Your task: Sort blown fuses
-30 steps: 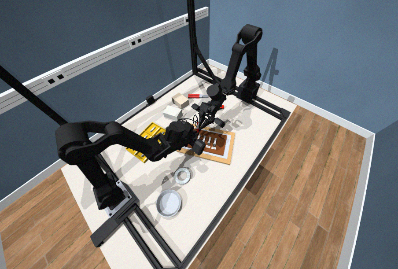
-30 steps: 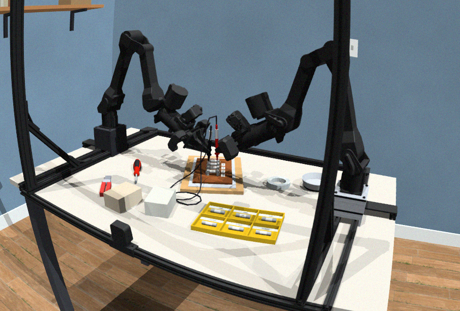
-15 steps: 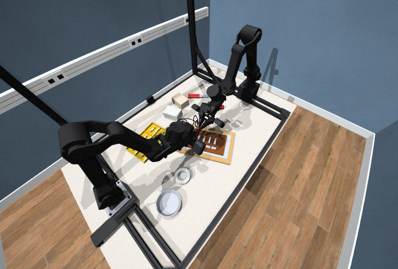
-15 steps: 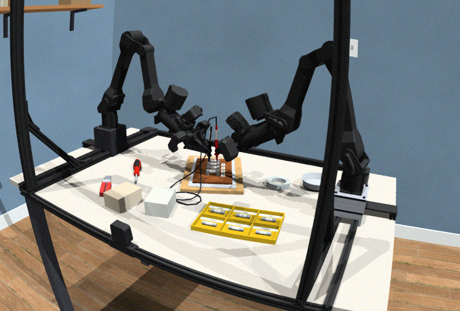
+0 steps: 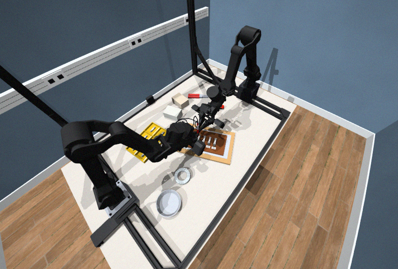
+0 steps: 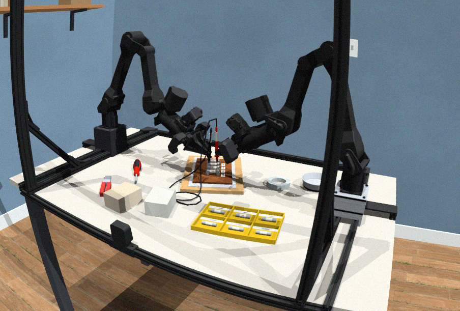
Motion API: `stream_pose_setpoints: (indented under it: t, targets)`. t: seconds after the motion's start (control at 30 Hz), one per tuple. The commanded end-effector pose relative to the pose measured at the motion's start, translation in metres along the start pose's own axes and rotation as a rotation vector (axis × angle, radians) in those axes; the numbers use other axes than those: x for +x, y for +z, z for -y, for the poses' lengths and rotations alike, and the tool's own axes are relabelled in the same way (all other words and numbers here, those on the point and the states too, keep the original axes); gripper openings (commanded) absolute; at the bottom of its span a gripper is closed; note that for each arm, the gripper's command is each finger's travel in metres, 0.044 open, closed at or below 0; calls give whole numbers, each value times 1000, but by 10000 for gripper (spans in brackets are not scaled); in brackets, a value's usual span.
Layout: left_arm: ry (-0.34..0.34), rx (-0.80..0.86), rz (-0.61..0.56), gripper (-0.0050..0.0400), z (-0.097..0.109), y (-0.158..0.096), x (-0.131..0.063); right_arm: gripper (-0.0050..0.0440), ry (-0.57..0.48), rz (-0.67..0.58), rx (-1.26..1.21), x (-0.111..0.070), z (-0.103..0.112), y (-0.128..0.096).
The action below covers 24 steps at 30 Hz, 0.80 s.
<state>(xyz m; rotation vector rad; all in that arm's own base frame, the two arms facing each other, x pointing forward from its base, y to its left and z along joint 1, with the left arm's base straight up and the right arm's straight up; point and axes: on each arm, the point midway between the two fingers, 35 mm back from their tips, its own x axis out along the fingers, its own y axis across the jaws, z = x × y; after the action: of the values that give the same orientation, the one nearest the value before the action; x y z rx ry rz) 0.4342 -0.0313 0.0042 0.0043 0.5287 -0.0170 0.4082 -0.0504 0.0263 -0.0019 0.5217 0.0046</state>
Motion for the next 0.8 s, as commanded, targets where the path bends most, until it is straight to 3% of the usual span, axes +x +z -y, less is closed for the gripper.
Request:
stream_pose_setpoints:
  t: [0.0, 0.77]
  targets:
    - [-1, 1, 12, -50, -1, 3, -1, -50, -3, -1, 3, 0, 0, -2]
    - [-1, 2, 9, -50, -1, -4, 3, -50, -3, -1, 3, 3, 0, -8]
